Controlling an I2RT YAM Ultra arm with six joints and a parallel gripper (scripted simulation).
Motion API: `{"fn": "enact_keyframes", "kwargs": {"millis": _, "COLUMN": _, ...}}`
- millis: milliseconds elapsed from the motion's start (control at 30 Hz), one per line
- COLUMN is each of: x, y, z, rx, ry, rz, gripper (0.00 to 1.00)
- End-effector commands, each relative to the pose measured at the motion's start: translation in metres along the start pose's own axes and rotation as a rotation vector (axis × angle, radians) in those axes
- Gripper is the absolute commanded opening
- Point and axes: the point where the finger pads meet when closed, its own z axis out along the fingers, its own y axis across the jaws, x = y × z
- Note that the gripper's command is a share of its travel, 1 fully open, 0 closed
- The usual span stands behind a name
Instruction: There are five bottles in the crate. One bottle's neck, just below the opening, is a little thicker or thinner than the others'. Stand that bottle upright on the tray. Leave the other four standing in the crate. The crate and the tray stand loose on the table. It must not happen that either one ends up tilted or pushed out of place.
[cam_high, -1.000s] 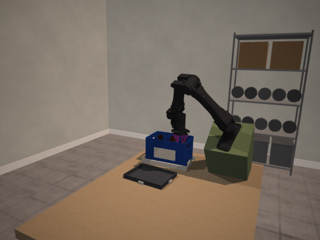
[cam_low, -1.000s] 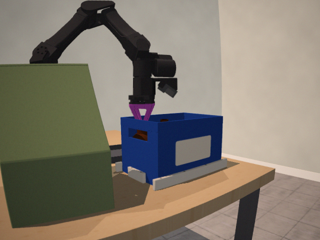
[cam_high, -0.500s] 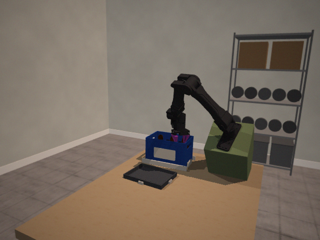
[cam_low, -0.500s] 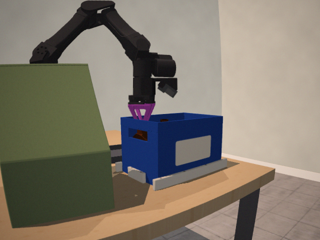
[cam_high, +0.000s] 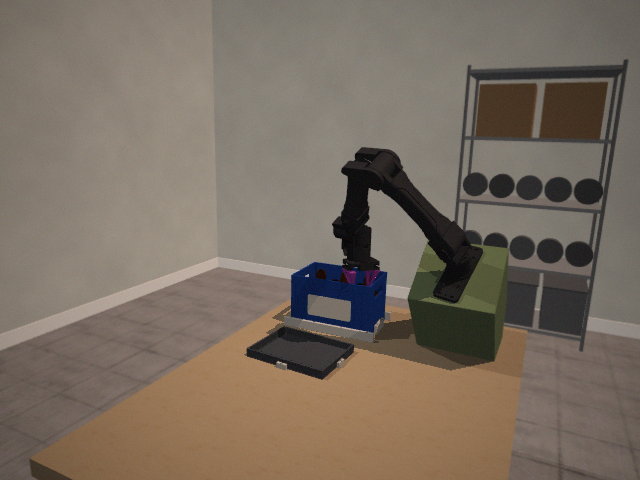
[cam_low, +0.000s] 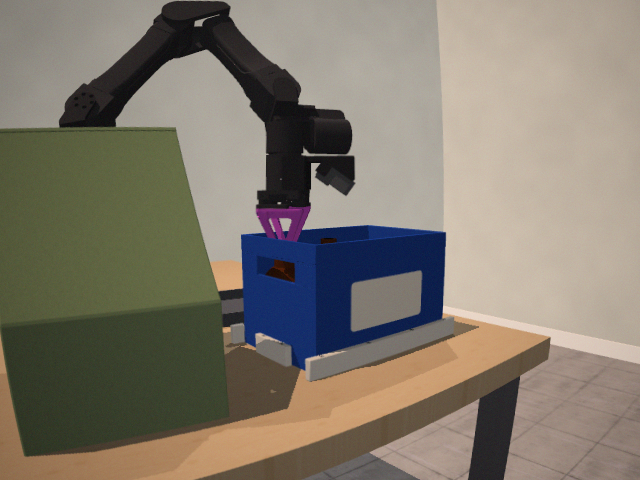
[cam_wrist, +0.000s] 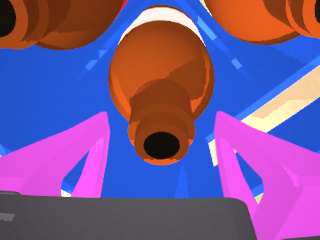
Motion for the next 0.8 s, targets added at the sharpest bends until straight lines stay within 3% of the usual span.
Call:
{"fn": "enact_keyframes", "kwargs": {"millis": 0, "x": -0.012, "y": 0.006, "z": -0.006, "rx": -0.012, "ry": -0.029, "rz": -0.005, "gripper": 0.61}}
{"fn": "enact_keyframes", "kwargs": {"millis": 400, "x": -0.012, "y": 0.006, "z": -0.006, "rx": -0.012, "ry": -0.029, "rz": -0.005, "gripper": 0.61}}
{"fn": "enact_keyframes", "kwargs": {"millis": 767, "x": -0.012, "y": 0.007, "z": -0.023, "rx": -0.013, "ry": -0.039, "rz": -0.014, "gripper": 0.61}}
